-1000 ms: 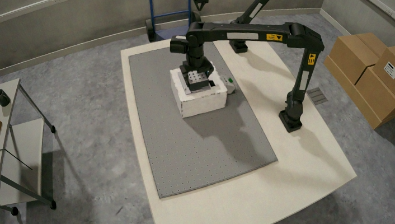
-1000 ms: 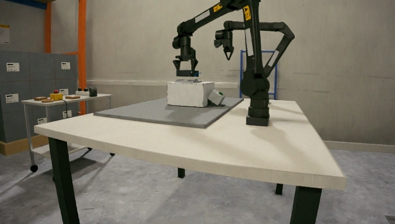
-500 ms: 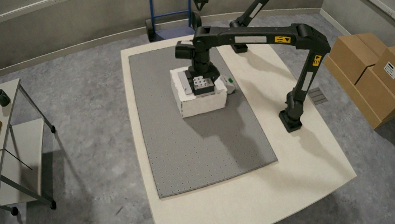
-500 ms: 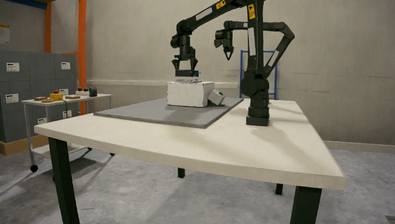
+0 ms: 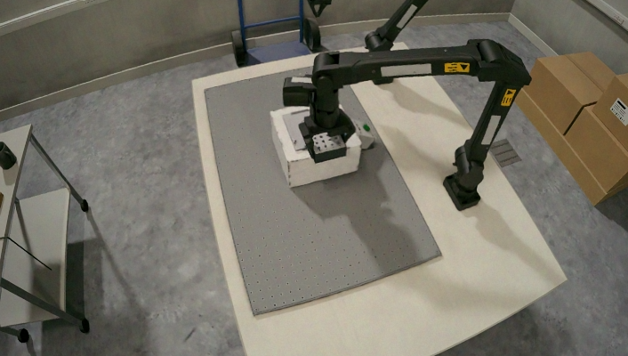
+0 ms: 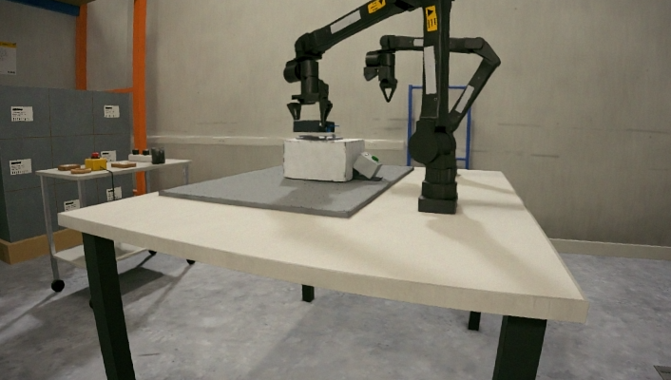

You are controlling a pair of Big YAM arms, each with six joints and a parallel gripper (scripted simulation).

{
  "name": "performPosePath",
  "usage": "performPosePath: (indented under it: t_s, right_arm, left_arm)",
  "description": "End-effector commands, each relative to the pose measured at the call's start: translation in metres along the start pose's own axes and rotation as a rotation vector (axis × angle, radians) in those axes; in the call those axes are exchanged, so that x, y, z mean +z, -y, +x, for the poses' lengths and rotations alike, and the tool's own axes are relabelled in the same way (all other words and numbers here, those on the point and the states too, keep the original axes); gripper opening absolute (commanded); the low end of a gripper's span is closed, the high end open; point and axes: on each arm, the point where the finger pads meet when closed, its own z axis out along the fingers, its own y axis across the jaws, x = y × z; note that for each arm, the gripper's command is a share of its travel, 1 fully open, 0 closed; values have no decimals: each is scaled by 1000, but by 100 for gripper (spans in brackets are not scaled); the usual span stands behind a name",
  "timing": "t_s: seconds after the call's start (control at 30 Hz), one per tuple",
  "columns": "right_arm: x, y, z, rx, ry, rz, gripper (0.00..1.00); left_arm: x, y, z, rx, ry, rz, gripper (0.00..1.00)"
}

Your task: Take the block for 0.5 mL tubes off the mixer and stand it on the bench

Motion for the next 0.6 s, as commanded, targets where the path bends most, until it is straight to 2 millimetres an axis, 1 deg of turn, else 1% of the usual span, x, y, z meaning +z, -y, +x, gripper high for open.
performPosePath:
  t_s: [0.0,0.1,0.2,0.27,0.3,0.43,0.5,0.57]
  right_arm:
    - [3,-3,2,-3,-16,0,0]
    - [0,-2,0,-3,-6,1,0]
    - [-5,-2,-3,-3,7,3,0]
    - [-5,-2,-3,-3,7,3,0]
    - [-7,-2,-4,-3,11,4,0]
    - [-13,-1,-7,-3,27,6,0]
    - [-15,-1,-8,-3,32,7,0]
    - [-15,-1,-9,-3,34,7,0]
  left_arm:
    - [-52,-12,15,-3,63,-125,0]
    - [-57,-17,24,-7,63,-152,0]
    - [-46,-11,32,1,52,-124,0]
    - [-46,-11,32,1,52,-124,0]
    - [-39,-8,29,6,47,-105,0]
    - [-31,-4,36,13,36,-83,0]
    - [-29,-6,47,3,33,-80,0]
    - [-35,-10,56,-6,41,-105,0]
